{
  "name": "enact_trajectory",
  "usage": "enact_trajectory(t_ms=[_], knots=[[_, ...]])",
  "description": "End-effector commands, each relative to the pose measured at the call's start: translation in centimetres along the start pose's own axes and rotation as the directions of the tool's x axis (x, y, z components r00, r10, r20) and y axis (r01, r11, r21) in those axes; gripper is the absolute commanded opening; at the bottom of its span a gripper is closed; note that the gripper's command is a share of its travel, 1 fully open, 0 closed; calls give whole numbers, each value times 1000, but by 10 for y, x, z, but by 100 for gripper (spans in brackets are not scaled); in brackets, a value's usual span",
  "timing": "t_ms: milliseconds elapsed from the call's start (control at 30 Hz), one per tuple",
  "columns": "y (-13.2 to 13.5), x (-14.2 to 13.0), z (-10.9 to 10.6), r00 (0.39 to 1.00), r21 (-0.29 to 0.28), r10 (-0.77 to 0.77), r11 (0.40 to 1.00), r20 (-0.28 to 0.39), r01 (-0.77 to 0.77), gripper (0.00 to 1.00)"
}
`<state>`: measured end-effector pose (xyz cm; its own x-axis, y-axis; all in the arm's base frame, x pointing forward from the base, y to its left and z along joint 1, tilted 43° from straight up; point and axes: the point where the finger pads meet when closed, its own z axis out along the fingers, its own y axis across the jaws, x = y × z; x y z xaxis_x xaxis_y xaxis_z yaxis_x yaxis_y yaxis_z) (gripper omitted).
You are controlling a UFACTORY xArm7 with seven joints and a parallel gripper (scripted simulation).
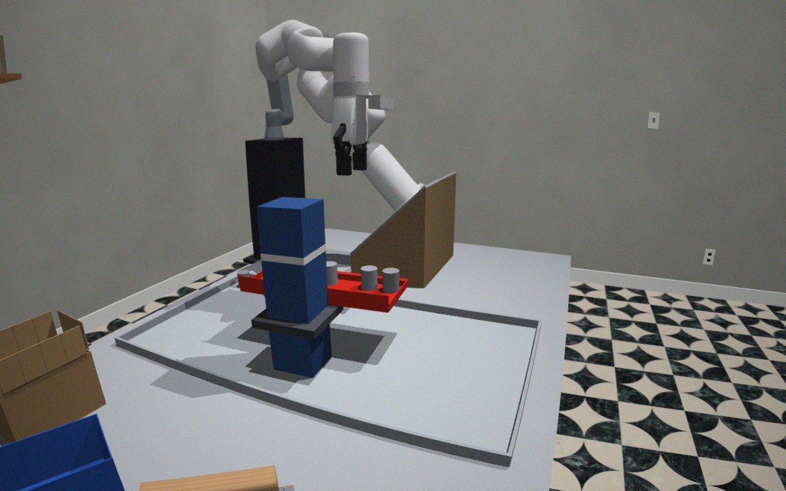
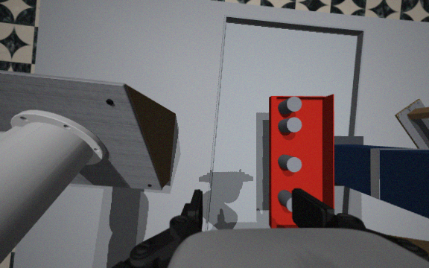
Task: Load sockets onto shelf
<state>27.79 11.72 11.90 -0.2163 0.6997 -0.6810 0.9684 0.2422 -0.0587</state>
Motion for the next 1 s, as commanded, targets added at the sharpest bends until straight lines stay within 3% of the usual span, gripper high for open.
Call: enact_trajectory(t_ms=[0, 167, 200, 400, 533, 600, 700, 767, 867, 967], knots=[[5, 2, 2, 1000, 13, 12, 1000, 4, -12, 100], [5, 2, 2, 1000, 13, 12, 1000, 4, -12, 100], [5, 2, 2, 1000, 13, 12, 1000, 4, -12, 61], [21, 12, 0, 1000, 8, 2, 1000, -14, -2, 61], [69, 46, 10, 999, 3, -9, 1000, -46, 9, 61], [69, 46, 10, 999, 3, -9, 1000, -46, 9, 61], [96, 69, 28, 999, 7, -5, 1000, -47, 6, 61], [96, 69, 28, 999, 7, -5, 1000, -47, 6, 61], [117, 93, 52, 999, 11, 1, 1000, -34, -1, 61], [117, 93, 52, 999, 11, 1, 1000, -34, -1, 61]])
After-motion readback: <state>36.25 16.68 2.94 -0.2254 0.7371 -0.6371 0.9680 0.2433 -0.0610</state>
